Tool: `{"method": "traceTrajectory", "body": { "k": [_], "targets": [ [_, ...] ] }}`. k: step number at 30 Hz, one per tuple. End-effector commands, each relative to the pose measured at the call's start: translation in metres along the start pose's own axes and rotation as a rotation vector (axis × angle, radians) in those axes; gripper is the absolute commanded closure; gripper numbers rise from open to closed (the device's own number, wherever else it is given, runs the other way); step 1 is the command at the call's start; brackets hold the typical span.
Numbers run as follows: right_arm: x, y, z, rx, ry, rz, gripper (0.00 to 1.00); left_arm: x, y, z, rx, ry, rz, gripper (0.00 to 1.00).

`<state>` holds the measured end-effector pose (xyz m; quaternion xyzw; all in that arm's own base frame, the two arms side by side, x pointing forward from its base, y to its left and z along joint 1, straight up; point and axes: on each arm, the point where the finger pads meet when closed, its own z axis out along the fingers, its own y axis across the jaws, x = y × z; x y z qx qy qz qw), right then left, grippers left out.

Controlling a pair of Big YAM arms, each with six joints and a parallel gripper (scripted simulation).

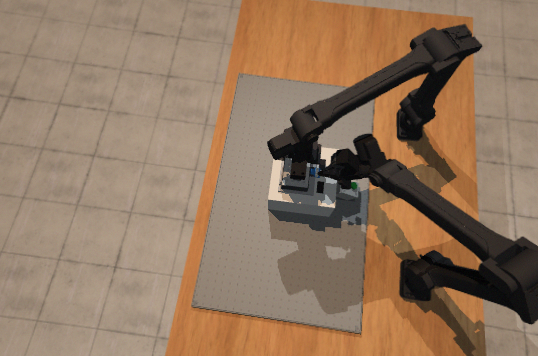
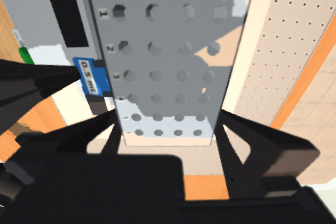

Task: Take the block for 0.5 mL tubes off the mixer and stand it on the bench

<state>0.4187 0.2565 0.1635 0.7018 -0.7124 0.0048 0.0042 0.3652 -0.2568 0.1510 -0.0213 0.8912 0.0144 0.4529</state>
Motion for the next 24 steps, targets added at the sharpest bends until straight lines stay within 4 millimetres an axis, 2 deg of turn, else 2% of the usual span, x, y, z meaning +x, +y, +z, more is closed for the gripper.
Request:
{"method": "traceTrajectory", "body": {
  "k": [1,24],
  "targets": [
    [-0.005,-0.014,-0.018,0.011,-0.03,0.002,1.0,-0.019,-0.006,0.002,0.005,-0.009,-0.011,1.0],
    [0.004,-0.002,-0.014,0.013,-0.02,0.024,1.0,-0.025,-0.008,0.001,0.014,-0.022,-0.025,1.0]
  ]
}}
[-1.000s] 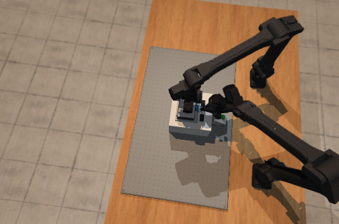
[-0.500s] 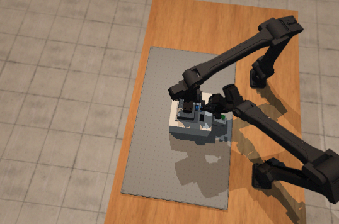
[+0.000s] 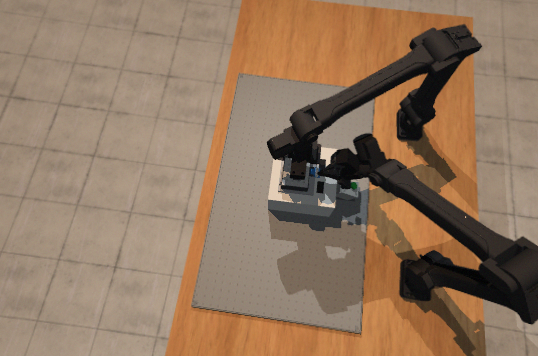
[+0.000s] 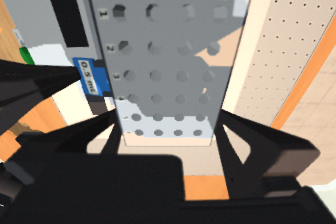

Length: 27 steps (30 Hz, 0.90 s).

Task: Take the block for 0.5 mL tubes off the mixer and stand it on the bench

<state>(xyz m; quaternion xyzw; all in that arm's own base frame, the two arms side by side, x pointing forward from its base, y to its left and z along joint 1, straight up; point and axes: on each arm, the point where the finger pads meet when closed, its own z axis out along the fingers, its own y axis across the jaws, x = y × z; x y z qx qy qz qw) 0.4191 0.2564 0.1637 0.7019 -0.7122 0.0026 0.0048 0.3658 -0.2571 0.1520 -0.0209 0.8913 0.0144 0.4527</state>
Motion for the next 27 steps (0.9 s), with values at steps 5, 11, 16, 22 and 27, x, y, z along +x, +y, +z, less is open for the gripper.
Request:
{"method": "traceTrajectory", "body": {
  "k": [5,11,16,22,27],
  "targets": [
    [0.0038,-0.0016,-0.0133,0.017,-0.018,0.025,1.0,-0.0241,-0.0081,0.0014,0.015,-0.024,-0.028,1.0],
    [0.0038,-0.0014,-0.0134,0.017,-0.018,0.025,1.0,-0.0249,-0.0084,0.0016,0.017,-0.028,-0.032,1.0],
    [0.0038,-0.0013,-0.0135,0.017,-0.017,0.025,1.0,-0.025,-0.0084,0.0016,0.017,-0.029,-0.033,1.0],
    [0.0038,-0.0012,-0.0136,0.017,-0.017,0.025,1.0,-0.0246,-0.0081,0.0016,0.016,-0.028,-0.032,1.0],
    [0.0038,-0.001,-0.0137,0.017,-0.017,0.026,1.0,-0.0242,-0.0078,0.0017,0.016,-0.027,-0.032,1.0]
  ]
}}
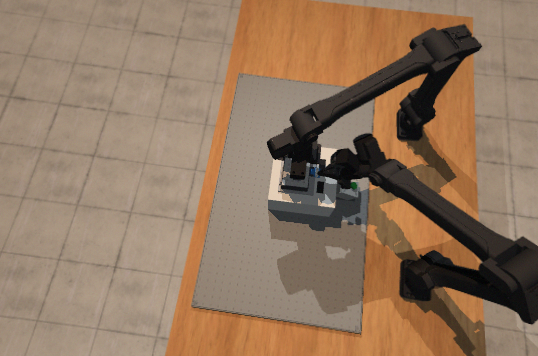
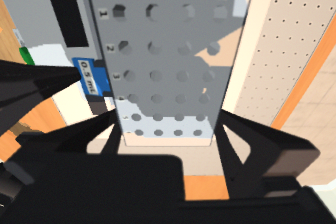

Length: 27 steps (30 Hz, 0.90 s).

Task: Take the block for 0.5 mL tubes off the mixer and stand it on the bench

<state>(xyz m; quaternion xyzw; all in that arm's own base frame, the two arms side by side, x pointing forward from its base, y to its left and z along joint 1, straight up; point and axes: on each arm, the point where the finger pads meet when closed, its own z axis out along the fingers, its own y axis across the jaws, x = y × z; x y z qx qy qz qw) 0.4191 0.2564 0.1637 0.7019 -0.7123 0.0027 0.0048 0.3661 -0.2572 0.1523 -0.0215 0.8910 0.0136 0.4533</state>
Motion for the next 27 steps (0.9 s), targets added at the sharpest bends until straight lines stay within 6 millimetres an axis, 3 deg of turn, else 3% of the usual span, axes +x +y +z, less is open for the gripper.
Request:
{"method": "traceTrajectory", "body": {
  "k": [1,27],
  "targets": [
    [0.0038,-0.001,-0.0137,0.017,-0.017,0.025,1.0,-0.0237,-0.0076,0.0017,0.015,-0.026,-0.03,1.0],
    [0.0039,-0.0003,-0.0141,0.017,-0.016,0.025,1.0,-0.0219,-0.0063,0.0019,0.011,-0.023,-0.027,1.0]
  ]
}}
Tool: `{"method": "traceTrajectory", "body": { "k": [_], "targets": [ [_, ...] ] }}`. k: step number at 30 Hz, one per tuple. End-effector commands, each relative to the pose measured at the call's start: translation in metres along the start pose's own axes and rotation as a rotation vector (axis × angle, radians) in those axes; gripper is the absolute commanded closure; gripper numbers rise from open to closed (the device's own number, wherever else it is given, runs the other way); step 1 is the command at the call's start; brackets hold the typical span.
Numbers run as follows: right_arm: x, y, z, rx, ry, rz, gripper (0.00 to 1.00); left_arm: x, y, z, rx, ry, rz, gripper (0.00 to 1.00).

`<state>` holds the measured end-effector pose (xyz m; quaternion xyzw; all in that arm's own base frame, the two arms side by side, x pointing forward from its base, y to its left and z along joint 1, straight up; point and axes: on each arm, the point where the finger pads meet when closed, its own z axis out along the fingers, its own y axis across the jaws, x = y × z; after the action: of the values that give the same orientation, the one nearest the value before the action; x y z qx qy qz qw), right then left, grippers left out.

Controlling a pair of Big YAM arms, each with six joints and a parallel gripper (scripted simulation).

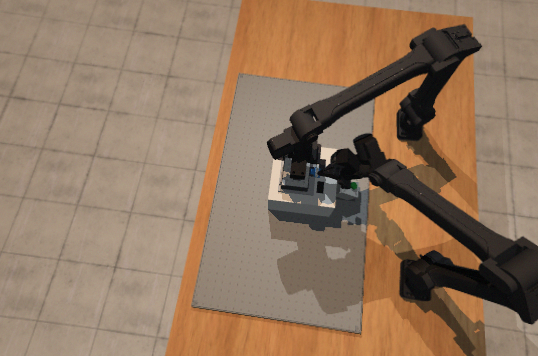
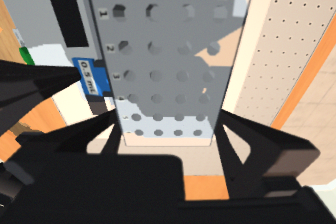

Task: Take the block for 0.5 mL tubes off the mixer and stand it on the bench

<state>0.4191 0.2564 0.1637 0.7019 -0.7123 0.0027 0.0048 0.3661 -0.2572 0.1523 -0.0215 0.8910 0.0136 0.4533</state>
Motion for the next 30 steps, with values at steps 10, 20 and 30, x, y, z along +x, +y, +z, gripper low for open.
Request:
{"method": "traceTrajectory", "body": {
  "k": [10,20,30],
  "targets": [
    [0.0038,0.0001,-0.0143,0.017,-0.016,0.025,1.0,-0.021,-0.0057,0.0021,0.01,-0.022,-0.025,1.0],
    [0.0037,0.0002,-0.0145,0.016,-0.016,0.025,1.0,-0.0204,-0.0052,0.0022,0.009,-0.021,-0.024,1.0],
    [0.0038,0.0006,-0.0147,0.016,-0.016,0.024,1.0,-0.0196,-0.0046,0.0024,0.007,-0.02,-0.022,1.0]
  ]
}}
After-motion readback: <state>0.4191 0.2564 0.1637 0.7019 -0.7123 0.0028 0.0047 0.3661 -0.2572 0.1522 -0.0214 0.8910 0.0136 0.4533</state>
